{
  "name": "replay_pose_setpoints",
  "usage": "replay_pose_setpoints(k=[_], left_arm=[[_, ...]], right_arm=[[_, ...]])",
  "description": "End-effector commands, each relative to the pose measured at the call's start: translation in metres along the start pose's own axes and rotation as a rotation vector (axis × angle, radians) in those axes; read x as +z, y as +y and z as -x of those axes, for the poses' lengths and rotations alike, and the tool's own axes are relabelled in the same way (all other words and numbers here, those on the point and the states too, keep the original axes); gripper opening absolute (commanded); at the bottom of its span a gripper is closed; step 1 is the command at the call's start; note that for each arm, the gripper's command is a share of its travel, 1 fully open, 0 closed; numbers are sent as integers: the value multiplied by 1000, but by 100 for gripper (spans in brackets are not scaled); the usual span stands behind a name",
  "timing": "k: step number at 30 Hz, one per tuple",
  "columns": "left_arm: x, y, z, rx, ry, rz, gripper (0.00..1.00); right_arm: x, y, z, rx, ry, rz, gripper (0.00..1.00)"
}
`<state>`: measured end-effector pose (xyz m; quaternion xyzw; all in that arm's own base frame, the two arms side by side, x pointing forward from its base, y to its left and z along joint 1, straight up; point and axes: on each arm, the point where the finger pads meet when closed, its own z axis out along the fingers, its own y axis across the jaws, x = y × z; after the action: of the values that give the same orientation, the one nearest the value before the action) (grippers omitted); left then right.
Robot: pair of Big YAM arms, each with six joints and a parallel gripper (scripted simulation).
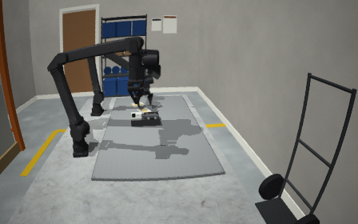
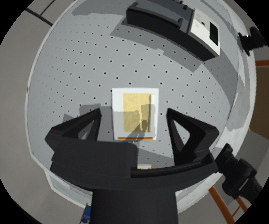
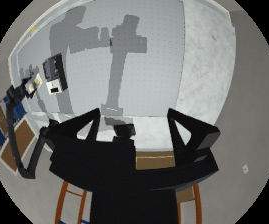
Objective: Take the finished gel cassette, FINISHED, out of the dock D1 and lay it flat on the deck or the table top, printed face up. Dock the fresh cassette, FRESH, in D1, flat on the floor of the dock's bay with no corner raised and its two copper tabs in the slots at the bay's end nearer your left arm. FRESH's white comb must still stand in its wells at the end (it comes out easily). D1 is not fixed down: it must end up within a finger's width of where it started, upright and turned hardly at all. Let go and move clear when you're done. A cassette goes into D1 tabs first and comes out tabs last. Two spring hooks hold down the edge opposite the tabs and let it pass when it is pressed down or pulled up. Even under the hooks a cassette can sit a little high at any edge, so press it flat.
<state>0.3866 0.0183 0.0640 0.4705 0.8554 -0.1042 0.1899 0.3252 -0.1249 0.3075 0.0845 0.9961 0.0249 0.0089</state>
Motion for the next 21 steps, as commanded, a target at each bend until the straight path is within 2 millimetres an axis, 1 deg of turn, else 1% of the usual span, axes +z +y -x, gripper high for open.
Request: replay_pose_setpoints(k=[1,9,21], left_arm=[[8,-1,-3,3,2,-10,98],[15,-2,-5,3,2,-11,98],[15,-2,-5,3,2,-11,98]], right_arm=[[-18,-2,10,-7,-18,-1,100],[-18,-2,10,-7,-18,-1,100],[-18,-2,10,-7,-18,-1,100]])
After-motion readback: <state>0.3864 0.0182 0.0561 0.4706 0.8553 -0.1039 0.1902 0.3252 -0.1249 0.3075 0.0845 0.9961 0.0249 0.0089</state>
